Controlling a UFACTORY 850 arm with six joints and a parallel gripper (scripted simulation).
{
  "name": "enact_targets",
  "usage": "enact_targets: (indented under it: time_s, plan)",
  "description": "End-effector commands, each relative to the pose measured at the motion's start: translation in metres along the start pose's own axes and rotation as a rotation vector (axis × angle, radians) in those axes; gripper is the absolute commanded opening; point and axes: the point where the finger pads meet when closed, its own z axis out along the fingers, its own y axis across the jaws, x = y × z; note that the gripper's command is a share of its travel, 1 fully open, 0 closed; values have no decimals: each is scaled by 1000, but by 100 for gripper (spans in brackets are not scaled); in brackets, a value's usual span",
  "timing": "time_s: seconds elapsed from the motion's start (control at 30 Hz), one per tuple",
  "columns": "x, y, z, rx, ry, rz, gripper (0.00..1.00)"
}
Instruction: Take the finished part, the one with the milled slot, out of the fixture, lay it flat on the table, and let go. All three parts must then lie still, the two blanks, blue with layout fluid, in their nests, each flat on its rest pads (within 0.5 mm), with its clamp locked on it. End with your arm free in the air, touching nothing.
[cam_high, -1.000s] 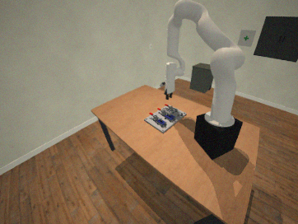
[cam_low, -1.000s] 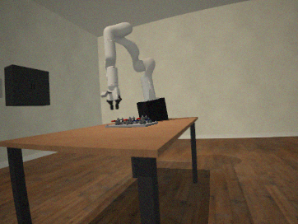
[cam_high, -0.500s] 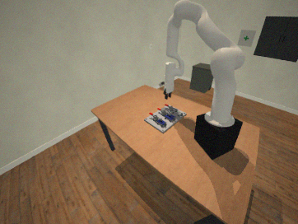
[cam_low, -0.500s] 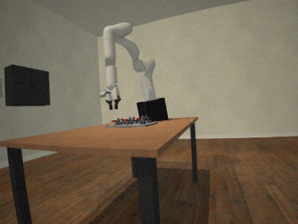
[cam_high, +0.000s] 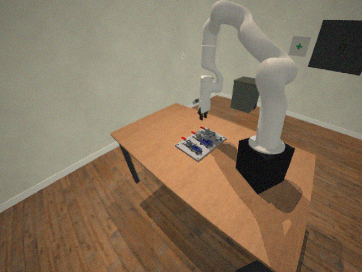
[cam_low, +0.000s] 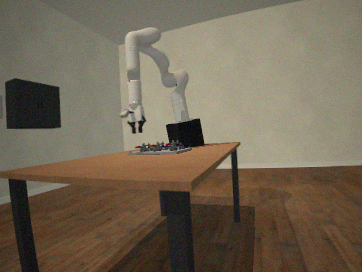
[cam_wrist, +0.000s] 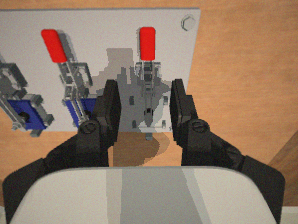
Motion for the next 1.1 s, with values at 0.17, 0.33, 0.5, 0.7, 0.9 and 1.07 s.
enact_targets:
  time_s: [0.17, 0.33, 0.5, 0.7, 0.9, 1.07]
  plan:
    - [3, 0, -1, -23, -38, 0, 47]
    - [3, 0, -1, -23, -38, 0, 47]
    - [3, 0, 0, -23, -38, 0, 47]
    - [3, 0, 1, -23, -38, 0, 47]
    - [3, 0, 6, -23, -38, 0, 47]
    - [2, 0, 9, -23, -38, 0, 47]
